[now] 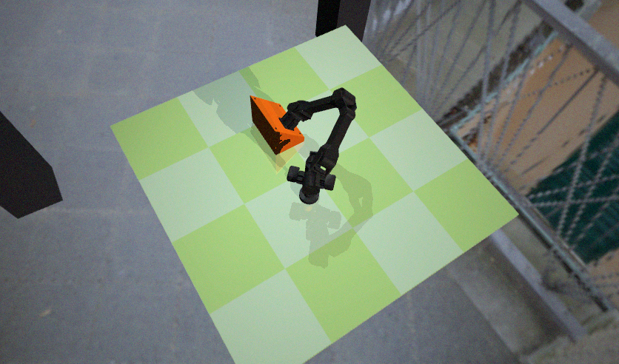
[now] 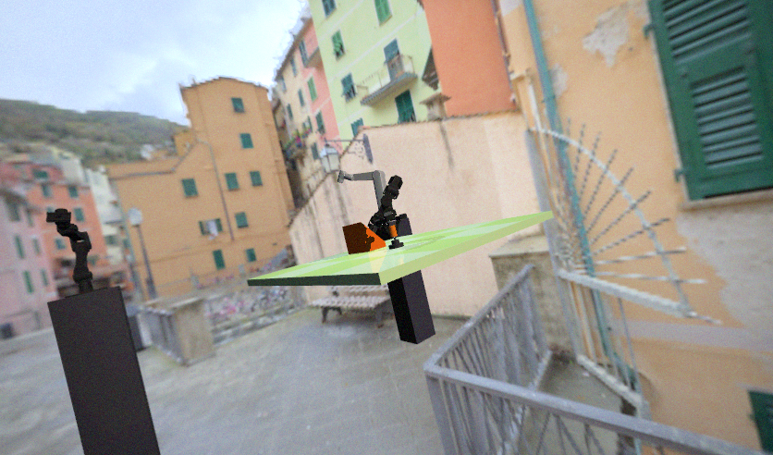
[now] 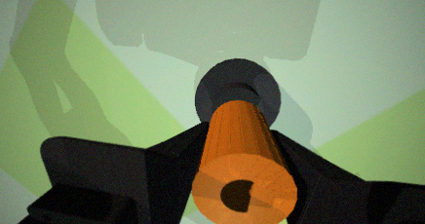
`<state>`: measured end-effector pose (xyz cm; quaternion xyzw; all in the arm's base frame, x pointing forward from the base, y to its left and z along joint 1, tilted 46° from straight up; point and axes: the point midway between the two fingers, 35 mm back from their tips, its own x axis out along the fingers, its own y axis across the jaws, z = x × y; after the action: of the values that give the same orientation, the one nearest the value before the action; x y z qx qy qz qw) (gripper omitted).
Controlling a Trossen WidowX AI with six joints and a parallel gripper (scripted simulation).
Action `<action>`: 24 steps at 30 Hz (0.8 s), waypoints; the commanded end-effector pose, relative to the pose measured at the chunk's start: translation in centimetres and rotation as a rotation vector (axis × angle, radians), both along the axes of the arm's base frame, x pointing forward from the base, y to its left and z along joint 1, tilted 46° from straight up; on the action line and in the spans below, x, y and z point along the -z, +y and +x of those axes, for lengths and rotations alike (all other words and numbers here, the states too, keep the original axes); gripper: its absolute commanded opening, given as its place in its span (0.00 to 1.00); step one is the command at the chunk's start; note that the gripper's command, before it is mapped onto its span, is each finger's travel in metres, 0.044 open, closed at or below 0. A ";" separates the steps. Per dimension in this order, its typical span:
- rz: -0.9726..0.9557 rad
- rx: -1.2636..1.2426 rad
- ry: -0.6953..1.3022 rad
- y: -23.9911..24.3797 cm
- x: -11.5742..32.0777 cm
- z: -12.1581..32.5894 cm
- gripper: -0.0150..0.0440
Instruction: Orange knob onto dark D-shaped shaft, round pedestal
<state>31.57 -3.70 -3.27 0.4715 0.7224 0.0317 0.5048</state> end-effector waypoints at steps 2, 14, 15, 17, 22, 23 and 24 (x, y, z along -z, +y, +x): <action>-0.008 0.038 0.027 -0.3 0.0 0.5 0.25; -0.008 0.038 0.027 -0.3 0.0 0.8 0.25; -0.008 0.038 0.027 -0.3 0.0 0.8 0.25; -0.008 0.038 0.027 -0.3 0.0 0.8 0.25; -0.008 0.038 0.027 -0.2 0.0 0.7 0.25; -0.008 0.038 0.027 -0.2 0.1 0.7 0.25; -0.008 0.038 0.027 -0.2 0.1 0.7 0.25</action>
<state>32.18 -3.82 -3.37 0.4817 0.7218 0.0150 0.4966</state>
